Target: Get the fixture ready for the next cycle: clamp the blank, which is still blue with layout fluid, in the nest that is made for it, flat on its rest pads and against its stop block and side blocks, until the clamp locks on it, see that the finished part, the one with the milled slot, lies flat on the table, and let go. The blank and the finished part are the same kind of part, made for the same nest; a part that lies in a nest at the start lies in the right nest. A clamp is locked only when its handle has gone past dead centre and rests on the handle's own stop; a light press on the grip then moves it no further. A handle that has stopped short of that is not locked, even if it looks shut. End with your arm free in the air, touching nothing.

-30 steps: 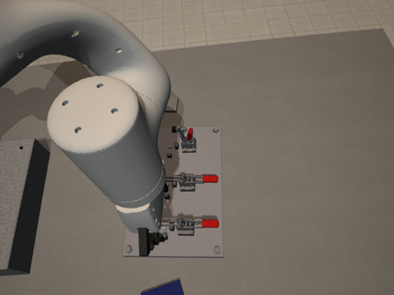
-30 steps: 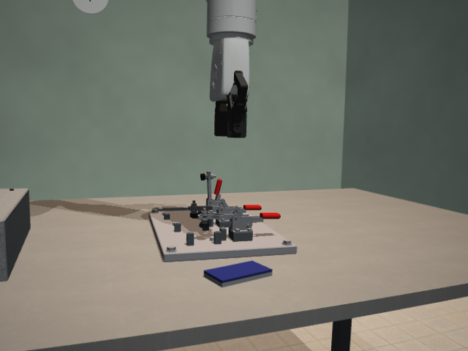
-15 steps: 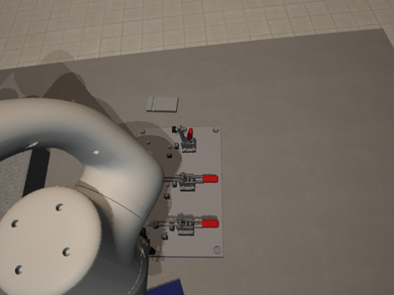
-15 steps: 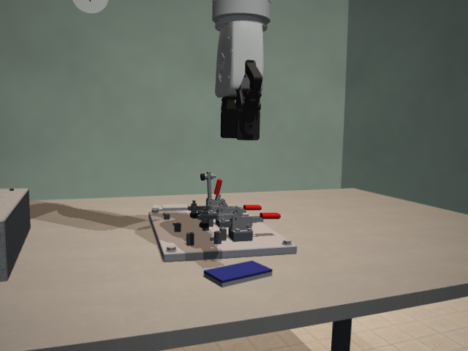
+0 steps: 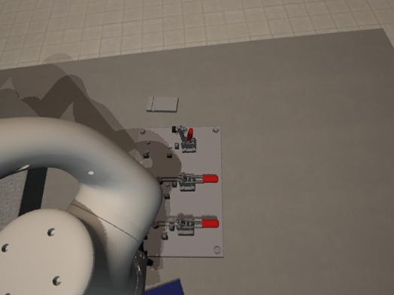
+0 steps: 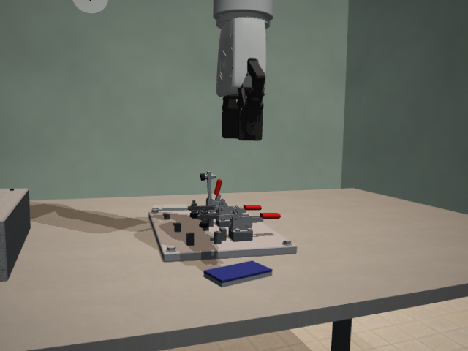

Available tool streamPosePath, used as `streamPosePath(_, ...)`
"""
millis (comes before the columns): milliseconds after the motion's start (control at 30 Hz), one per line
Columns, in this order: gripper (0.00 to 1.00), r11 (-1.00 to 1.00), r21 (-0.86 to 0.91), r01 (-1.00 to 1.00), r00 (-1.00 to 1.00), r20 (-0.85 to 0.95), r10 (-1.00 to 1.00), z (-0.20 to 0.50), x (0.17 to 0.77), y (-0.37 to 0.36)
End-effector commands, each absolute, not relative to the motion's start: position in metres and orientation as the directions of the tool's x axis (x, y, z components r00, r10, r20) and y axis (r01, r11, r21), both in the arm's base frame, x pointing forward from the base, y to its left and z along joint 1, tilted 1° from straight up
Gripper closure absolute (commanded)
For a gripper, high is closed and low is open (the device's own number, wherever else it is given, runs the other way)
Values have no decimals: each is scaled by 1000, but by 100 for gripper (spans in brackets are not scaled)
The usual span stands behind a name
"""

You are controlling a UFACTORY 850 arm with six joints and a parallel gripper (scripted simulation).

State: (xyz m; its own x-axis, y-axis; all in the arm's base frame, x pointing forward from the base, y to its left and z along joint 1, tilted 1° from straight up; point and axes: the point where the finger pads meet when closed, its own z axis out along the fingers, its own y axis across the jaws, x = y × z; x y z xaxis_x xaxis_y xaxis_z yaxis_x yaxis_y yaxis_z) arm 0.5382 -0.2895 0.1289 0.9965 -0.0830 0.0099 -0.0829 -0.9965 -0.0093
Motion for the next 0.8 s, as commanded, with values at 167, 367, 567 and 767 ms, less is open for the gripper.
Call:
streamPosePath(167,1,-998,-8,-61,998,12,-61,130,539,-290)
streamPosePath(367,1,-998,-7,59,998,13,59,130,539,-290)
streamPosePath(567,1,-980,-5,201,979,14,201,130,539,-290)
streamPosePath(767,1,-969,-4,246,969,14,246,130,539,-290)
